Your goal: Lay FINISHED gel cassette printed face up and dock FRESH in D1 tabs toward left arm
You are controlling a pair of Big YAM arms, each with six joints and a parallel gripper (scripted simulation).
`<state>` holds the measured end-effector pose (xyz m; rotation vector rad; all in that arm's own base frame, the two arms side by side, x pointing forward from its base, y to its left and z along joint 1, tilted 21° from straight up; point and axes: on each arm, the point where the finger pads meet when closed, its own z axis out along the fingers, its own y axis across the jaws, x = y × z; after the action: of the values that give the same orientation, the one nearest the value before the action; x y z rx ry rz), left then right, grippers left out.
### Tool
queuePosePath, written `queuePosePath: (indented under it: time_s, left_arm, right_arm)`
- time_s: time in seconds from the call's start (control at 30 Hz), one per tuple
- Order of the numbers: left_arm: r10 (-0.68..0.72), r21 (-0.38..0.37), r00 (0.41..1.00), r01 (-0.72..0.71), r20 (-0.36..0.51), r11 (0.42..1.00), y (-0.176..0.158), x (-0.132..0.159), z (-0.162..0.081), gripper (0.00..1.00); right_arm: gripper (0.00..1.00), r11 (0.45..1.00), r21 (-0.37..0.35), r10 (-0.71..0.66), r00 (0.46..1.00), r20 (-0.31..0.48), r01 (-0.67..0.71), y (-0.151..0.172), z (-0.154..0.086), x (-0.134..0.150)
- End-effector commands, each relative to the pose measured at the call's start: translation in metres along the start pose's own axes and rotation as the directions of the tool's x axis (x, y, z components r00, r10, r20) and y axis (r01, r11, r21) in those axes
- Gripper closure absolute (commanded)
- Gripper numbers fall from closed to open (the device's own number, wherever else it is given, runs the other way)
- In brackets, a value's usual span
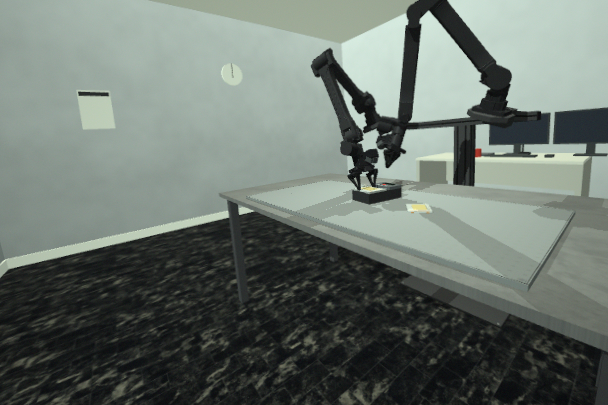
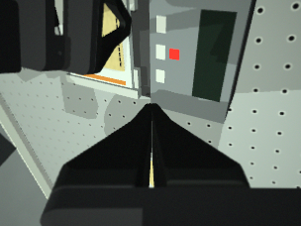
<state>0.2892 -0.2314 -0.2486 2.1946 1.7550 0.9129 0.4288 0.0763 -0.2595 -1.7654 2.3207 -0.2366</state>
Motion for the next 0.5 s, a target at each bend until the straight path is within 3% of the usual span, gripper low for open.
queuePosePath:
  time_s: [0.0, 0.47]
  left_arm:
    - [-0.009, 0.006, 1.0, 0.009, -0.008, 1.0, -0.001, -0.001, 0.004, 1.0]
    - [-0.017, 0.012, 1.0, 0.017, -0.016, 1.0, -0.007, -0.001, 0.018, 1.0]
  right_arm:
    - [1.0, 1.0, 0.005, -0.002, 1.0, 0.004, 0.002, -0.002, -0.002, -0.002]
    - [1.0, 1.0, 0.005, -0.002, 1.0, 0.004, 0.002, -0.002, -0.002, -0.002]
